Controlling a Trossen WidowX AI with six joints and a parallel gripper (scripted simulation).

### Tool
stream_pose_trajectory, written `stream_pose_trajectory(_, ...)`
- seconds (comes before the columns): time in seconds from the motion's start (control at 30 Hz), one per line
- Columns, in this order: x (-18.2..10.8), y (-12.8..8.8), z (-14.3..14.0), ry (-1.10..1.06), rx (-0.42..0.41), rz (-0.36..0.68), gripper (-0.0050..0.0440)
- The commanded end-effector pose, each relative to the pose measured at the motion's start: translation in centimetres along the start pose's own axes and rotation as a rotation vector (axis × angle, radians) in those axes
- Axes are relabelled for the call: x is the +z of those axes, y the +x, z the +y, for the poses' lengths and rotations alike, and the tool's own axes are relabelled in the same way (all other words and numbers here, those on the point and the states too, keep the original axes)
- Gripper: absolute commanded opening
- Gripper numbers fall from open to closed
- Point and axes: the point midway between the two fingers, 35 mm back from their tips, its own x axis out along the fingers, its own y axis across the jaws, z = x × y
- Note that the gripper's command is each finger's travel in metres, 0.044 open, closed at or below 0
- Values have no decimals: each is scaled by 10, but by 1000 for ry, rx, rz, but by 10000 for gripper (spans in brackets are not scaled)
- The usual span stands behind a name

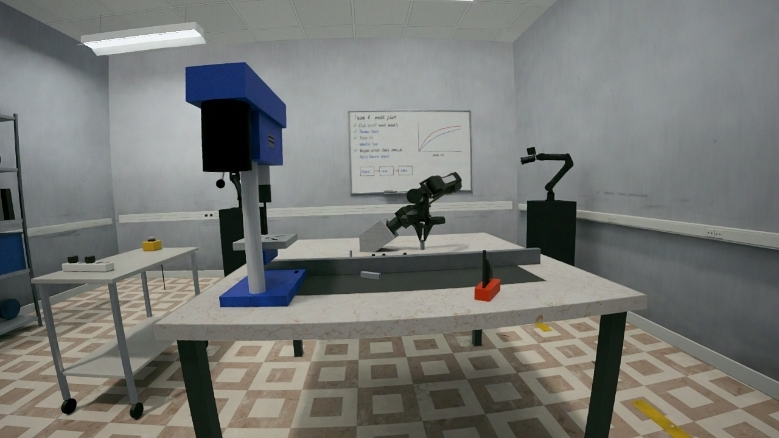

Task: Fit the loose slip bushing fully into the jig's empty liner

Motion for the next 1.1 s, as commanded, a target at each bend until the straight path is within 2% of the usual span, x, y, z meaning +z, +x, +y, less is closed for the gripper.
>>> stream_pose_trajectory(0.0, 1, -7, 2, -13, -1, -2, -20)
stream_pose_trajectory(0.13, 0, -2, 2, -8, 2, -7, -50)
stream_pose_trajectory(1.07, 0, -2, 2, -8, 2, -7, -50)
